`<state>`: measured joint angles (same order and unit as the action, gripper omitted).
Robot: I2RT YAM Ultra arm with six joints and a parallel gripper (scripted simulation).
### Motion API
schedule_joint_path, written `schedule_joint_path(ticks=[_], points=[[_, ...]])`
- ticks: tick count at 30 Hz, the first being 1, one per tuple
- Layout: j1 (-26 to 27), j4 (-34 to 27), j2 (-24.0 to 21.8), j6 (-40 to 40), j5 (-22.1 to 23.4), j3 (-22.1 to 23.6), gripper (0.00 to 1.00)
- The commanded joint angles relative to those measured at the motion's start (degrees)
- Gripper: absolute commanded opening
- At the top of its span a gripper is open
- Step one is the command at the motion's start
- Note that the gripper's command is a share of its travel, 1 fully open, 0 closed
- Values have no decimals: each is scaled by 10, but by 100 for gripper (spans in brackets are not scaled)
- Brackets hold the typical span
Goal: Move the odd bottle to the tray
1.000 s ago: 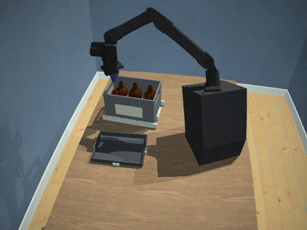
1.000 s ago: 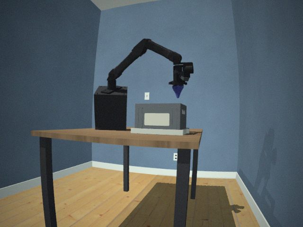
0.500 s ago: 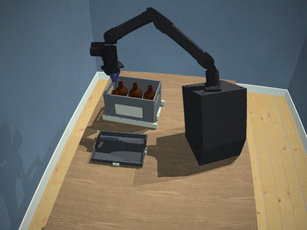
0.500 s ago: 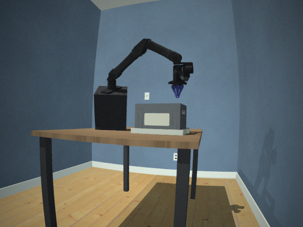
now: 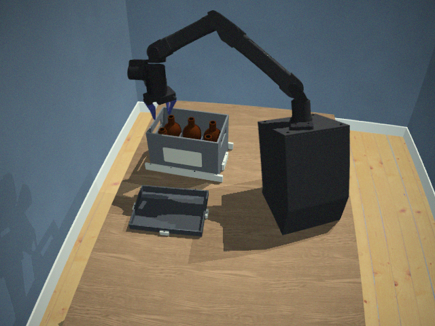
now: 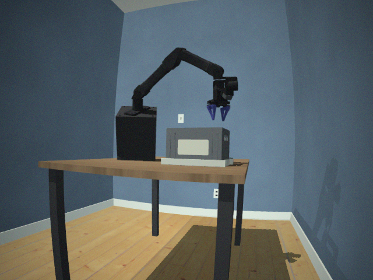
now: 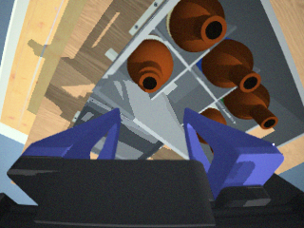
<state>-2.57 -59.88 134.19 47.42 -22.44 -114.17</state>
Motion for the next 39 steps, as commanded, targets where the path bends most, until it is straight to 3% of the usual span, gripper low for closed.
schedule_joint_path(ticks=[1,30,34,39], points=[[-6,-8,-12,-2,-2,-17,61],[-1,11,3,-5,-2,-16,61],[-2,13,-15,-5,-1,-14,61],[3,19,7,-8,-1,3,61]])
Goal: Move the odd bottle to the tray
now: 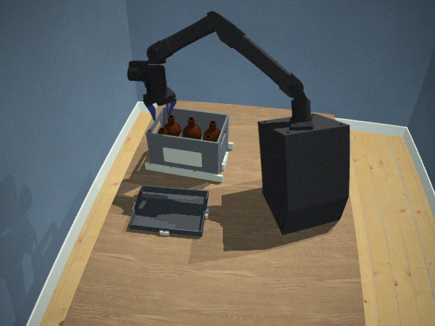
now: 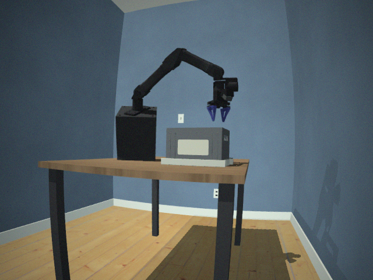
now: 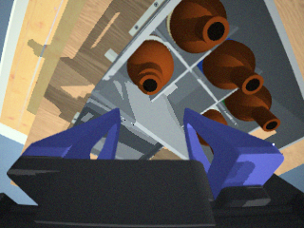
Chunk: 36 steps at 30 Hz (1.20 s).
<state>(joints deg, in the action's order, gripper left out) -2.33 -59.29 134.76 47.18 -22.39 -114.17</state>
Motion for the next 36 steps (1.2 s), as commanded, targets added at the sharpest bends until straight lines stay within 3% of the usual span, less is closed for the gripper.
schedule_joint_path(ticks=[1,36], points=[[2,14,0,-6,-1,8,61],[13,67,27,-22,1,10,61]])
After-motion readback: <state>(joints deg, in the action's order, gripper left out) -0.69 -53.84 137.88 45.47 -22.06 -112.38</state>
